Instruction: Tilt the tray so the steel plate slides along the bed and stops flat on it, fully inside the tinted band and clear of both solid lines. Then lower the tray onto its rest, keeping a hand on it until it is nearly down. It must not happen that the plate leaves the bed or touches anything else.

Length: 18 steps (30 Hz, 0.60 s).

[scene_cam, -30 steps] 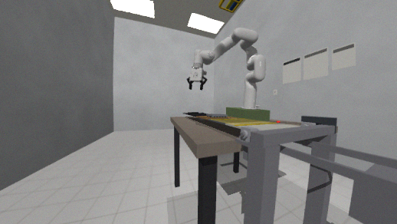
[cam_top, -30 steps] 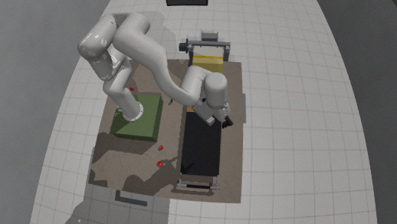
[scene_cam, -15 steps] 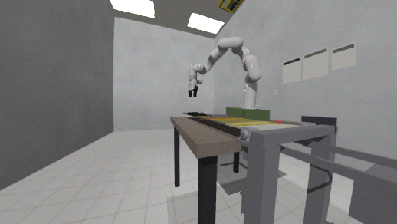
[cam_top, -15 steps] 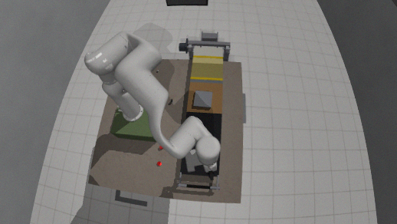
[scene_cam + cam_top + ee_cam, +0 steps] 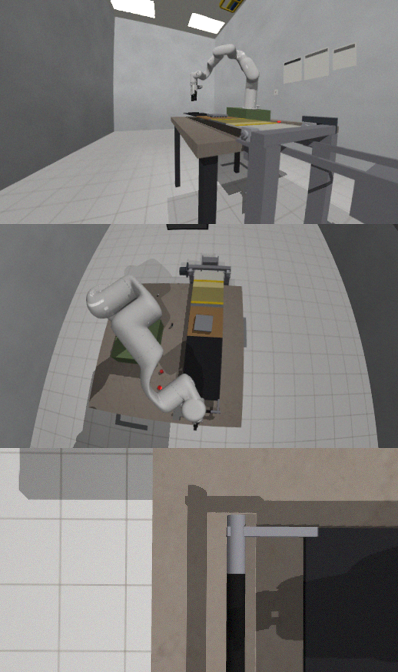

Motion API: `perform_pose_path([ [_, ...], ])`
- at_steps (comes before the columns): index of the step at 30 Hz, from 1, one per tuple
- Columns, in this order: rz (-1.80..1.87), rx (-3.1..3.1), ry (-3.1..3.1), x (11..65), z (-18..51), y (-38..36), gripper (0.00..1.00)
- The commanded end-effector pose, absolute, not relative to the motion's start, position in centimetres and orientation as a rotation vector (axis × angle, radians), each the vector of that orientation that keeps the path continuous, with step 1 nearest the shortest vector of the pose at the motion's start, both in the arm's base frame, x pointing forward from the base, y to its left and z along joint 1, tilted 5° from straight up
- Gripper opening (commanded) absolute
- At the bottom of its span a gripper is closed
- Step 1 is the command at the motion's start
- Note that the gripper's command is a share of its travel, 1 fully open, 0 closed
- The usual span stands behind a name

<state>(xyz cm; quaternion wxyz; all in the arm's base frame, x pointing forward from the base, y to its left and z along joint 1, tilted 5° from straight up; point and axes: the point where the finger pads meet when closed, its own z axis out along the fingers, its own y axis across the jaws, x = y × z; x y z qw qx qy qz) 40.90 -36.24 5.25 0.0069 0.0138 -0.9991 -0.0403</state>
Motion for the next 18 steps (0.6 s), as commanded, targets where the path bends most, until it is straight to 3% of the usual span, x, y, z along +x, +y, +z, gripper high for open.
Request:
perform_pose_path([
  [1, -0.123, 0.039, -3.127, 41.0, 5.4, -36.5, 1.0],
  [10, -0.123, 0.039, -3.127, 41.0, 5.3, -36.5, 1.0],
  [18, -0.123, 0.038, -3.126, 40.7, 0.4, -36.0, 1.0],
])
